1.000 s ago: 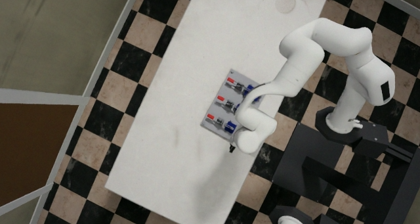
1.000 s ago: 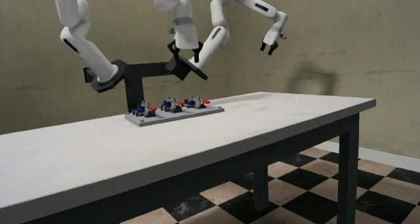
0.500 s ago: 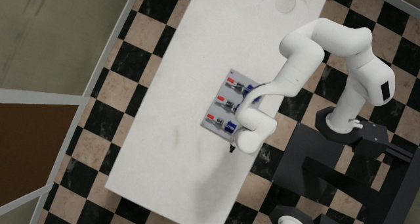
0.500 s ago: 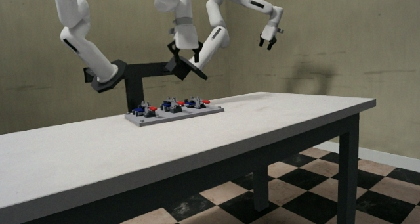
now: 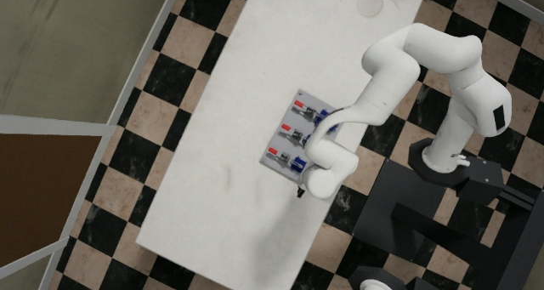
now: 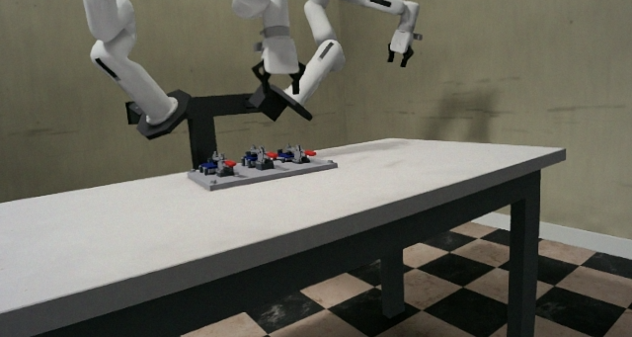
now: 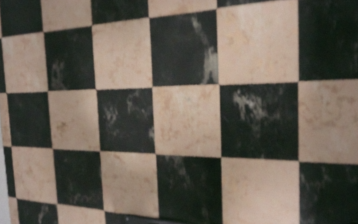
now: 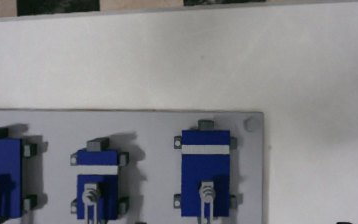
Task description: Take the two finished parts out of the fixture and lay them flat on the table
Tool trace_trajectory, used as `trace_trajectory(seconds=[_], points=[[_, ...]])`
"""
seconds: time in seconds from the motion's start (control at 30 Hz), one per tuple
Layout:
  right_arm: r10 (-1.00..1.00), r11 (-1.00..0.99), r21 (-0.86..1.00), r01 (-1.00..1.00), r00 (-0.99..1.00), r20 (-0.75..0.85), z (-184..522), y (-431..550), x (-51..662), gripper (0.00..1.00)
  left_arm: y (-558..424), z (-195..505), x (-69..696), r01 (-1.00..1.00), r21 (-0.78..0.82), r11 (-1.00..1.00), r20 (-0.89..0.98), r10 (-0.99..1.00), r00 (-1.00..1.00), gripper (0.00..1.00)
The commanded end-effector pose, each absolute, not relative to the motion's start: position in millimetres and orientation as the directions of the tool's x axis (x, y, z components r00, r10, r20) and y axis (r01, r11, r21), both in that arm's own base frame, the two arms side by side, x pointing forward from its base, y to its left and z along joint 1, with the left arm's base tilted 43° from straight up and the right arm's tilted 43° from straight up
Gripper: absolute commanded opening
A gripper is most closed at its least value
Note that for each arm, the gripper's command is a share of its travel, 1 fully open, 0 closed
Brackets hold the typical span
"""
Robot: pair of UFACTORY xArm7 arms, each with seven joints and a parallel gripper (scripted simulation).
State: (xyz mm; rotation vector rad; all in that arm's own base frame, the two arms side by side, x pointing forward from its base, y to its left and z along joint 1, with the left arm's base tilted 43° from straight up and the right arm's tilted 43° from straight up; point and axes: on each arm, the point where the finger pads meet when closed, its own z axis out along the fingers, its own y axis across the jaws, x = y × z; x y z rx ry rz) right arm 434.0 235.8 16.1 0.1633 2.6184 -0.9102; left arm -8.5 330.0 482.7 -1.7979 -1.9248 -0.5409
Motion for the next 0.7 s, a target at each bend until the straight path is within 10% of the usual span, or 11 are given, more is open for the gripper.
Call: trace_trajectory(seconds=[0.0, 0.67], points=[[-0.012, 0.789, -0.573, 0.222, -0.927, -0.376, 17.5, 239.1, 433.9, 1.00, 324.0, 497.8, -22.5, 0.996, -0.005, 0.086, 0.608, 0.791, -0.066, 1.00], [-0.026, 0.788, -0.579, 0.207, -0.930, -0.367, 20.5, 240.9, 433.9, 1.00, 320.2, 505.4, -30.1, 0.996, 0.000, 0.094, 0.629, 0.774, -0.073, 1.00]])
